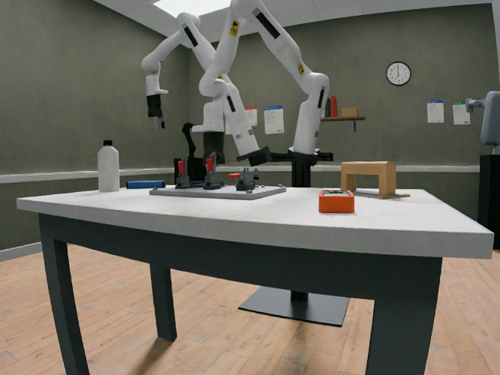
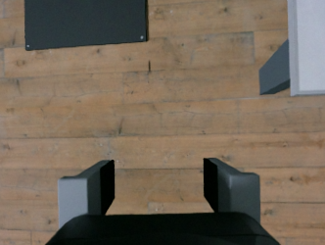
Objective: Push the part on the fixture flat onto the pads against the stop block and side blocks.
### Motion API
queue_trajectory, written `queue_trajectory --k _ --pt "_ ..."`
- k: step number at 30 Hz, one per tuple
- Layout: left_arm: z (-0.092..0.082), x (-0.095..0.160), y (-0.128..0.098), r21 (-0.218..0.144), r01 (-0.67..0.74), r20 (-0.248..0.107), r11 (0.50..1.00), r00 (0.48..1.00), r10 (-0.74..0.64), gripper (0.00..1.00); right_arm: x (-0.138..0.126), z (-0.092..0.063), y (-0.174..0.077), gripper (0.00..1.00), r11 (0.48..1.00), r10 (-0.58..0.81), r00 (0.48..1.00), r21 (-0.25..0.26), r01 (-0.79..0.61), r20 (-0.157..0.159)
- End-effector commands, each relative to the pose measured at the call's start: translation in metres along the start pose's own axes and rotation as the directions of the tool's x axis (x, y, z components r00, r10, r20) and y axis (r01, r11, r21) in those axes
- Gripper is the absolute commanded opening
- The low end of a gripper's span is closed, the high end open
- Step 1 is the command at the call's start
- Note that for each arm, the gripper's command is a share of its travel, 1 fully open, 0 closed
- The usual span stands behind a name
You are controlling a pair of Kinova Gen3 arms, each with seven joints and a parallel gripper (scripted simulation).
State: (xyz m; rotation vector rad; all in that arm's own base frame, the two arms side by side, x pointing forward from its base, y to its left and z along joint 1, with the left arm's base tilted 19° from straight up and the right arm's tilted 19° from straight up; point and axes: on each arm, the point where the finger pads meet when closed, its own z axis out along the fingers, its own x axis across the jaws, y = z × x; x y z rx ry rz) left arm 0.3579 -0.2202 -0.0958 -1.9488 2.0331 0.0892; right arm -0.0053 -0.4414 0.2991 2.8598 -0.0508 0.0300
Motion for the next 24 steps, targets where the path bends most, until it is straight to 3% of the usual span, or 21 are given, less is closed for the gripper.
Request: queue_trajectory --k 1,24 --pt "-0.0024 0.0004 -0.0023 0.002 0.005 0.001 1.0 1.0 -0.005 0.0 -0.0001 -0.0006 0.0004 1.0 1.0 0.0 1.0 -0.002 0.0 0.0" --pt "-0.003 0.0004 -0.0068 0.002 0.006 0.001 1.0 1.0 -0.006 0.0 -0.0001 -0.0006 0.0004 1.0 1.0 0.0 1.0 -0.002 0.0 0.0"
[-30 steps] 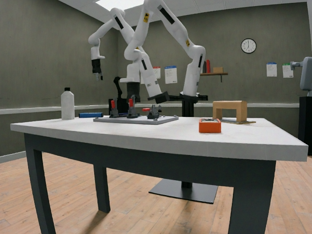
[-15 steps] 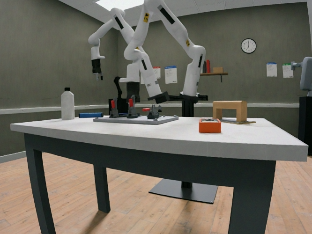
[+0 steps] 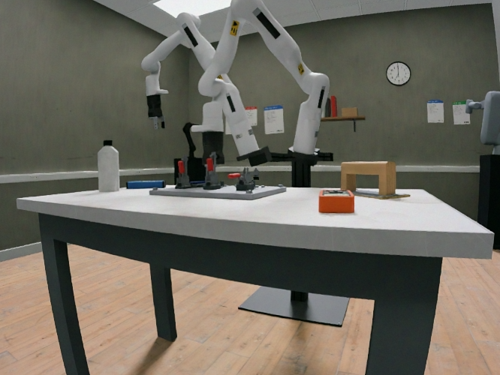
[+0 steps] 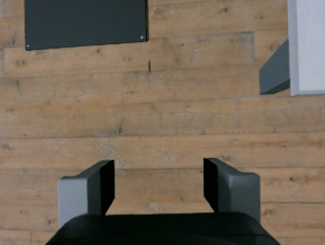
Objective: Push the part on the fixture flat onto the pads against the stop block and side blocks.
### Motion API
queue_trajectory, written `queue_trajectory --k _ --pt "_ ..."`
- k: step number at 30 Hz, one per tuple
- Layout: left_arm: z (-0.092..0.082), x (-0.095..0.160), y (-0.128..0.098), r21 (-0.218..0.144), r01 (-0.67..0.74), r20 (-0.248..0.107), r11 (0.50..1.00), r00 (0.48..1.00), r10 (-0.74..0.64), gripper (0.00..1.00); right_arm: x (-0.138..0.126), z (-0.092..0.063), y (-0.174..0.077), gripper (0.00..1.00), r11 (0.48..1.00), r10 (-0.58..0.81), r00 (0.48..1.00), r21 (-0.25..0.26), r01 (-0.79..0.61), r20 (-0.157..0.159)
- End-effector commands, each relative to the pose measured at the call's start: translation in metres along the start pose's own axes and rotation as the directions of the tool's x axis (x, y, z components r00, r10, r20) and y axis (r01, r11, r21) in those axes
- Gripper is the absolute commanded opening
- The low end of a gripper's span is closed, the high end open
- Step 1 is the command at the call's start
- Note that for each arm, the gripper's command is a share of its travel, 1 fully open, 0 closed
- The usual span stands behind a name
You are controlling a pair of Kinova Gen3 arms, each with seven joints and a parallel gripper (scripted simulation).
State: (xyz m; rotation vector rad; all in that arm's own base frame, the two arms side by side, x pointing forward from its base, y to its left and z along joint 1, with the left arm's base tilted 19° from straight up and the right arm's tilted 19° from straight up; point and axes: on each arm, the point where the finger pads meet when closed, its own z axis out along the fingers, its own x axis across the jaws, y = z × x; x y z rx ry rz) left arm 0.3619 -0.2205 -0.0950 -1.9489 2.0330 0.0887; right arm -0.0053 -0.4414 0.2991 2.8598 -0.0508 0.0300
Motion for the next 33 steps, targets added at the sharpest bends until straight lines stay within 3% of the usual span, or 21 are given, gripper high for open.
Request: queue_trajectory --k 1,33 --pt "-0.0029 0.0004 -0.0027 0.002 0.006 0.001 1.0 1.0 -0.006 0.0 -0.0001 -0.0006 0.0004 1.0 1.0 0.0 1.0 -0.002 0.0 0.0" --pt "-0.0031 0.0004 -0.0067 0.002 0.006 0.0 1.0 1.0 -0.006 0.0 -0.0001 -0.0006 0.0004 1.0 1.0 0.0 1.0 -0.002 0.0 0.0"
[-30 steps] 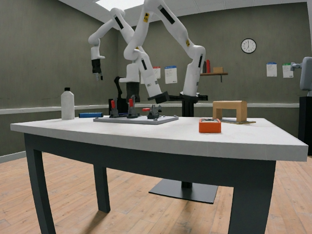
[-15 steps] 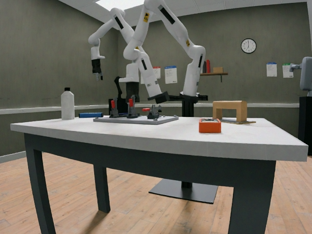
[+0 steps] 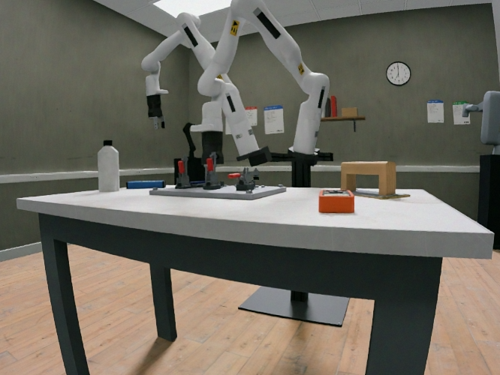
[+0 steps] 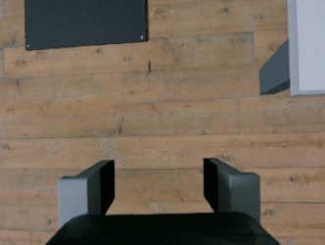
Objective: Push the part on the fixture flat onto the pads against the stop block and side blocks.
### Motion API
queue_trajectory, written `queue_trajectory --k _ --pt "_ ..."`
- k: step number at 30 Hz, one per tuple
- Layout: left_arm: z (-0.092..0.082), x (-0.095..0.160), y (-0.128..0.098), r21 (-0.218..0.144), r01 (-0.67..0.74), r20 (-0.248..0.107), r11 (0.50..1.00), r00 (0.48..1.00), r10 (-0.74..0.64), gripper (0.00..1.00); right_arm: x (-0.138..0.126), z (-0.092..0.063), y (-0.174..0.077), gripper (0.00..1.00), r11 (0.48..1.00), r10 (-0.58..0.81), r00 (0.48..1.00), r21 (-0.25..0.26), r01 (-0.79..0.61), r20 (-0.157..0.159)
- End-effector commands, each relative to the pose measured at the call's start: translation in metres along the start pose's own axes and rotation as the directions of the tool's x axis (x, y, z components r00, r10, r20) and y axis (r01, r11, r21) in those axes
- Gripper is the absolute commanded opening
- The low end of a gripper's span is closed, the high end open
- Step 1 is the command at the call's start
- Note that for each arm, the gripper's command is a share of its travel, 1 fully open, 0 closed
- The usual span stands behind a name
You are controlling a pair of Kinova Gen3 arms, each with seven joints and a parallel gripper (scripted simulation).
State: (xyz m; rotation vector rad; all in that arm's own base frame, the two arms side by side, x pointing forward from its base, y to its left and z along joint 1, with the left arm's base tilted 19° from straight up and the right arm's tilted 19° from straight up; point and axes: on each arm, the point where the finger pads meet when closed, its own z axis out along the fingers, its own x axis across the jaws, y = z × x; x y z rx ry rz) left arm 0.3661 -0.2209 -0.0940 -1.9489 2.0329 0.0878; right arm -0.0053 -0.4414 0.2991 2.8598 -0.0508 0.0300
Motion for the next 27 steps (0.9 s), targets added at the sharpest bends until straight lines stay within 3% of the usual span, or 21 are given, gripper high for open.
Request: queue_trajectory --k 1,27 --pt "-0.0028 0.0003 -0.0025 0.002 0.006 0.001 1.0 1.0 -0.006 0.0 -0.0001 -0.0006 0.0004 1.0 1.0 0.0 1.0 -0.002 0.0 0.0" --pt "-0.003 0.0008 -0.0057 0.004 0.006 0.0 1.0 1.0 -0.006 0.0 -0.0001 -0.0006 0.0004 1.0 1.0 0.0 1.0 -0.002 0.0 0.0"
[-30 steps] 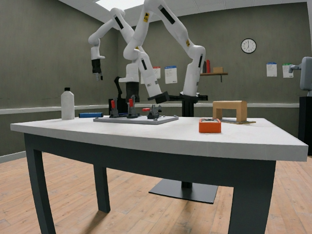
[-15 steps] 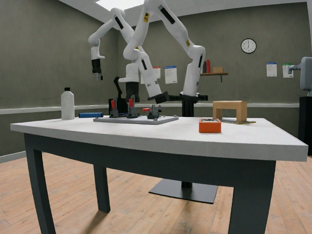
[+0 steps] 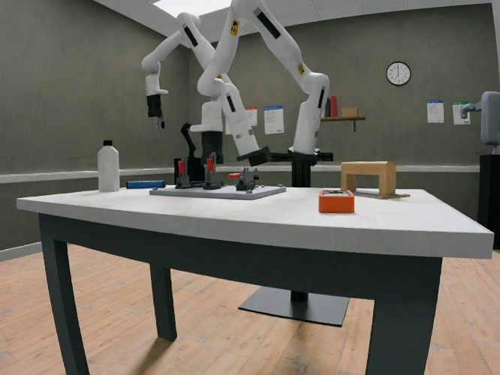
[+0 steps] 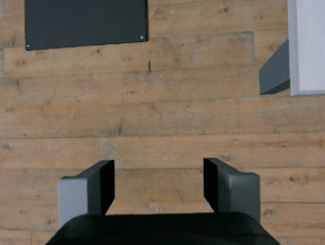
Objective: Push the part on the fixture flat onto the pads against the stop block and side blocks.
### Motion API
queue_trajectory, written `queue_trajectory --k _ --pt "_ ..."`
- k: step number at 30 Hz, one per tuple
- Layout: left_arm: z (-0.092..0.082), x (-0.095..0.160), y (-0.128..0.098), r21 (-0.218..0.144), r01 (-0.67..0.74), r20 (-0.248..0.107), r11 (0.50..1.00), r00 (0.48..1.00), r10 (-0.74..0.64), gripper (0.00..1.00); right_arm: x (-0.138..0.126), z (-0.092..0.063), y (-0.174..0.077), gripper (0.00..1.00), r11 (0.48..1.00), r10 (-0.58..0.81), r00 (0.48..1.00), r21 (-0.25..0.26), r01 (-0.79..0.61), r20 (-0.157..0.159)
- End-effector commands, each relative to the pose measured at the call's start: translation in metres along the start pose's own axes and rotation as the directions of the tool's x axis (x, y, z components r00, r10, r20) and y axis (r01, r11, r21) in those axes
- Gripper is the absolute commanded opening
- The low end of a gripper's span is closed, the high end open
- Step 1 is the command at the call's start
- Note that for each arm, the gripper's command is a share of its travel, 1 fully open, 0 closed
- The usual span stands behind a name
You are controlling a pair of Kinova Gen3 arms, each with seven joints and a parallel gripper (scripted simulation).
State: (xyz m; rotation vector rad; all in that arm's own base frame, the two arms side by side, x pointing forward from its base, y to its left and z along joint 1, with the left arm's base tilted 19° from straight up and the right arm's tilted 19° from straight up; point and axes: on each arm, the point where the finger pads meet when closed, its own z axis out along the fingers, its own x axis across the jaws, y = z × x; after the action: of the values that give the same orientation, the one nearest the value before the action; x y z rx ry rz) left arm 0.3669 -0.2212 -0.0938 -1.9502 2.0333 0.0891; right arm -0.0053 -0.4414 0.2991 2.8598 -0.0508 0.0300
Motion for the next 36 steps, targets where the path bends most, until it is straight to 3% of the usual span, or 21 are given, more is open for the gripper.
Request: queue_trajectory --k 1,24,36 --pt "-0.003 0.001 -0.005 0.006 0.006 0.0 1.0 1.0 -0.006 0.0 0.0 -0.001 0.0 1.0 1.0 0.0 1.0 -0.002 0.0 0.0" --pt "-0.002 -0.002 0.017 0.003 0.002 0.004 1.0 1.0 -0.002 0.0 0.0 -0.001 0.0 1.0 1.0 0.0 1.0 -0.002 0.0 0.0" --pt "-0.006 -0.001 0.016 0.006 0.003 0.002 1.0 1.0 -0.004 0.0 0.0 -0.001 0.0 1.0 1.0 0.0 1.0 -0.002 0.0 0.0"
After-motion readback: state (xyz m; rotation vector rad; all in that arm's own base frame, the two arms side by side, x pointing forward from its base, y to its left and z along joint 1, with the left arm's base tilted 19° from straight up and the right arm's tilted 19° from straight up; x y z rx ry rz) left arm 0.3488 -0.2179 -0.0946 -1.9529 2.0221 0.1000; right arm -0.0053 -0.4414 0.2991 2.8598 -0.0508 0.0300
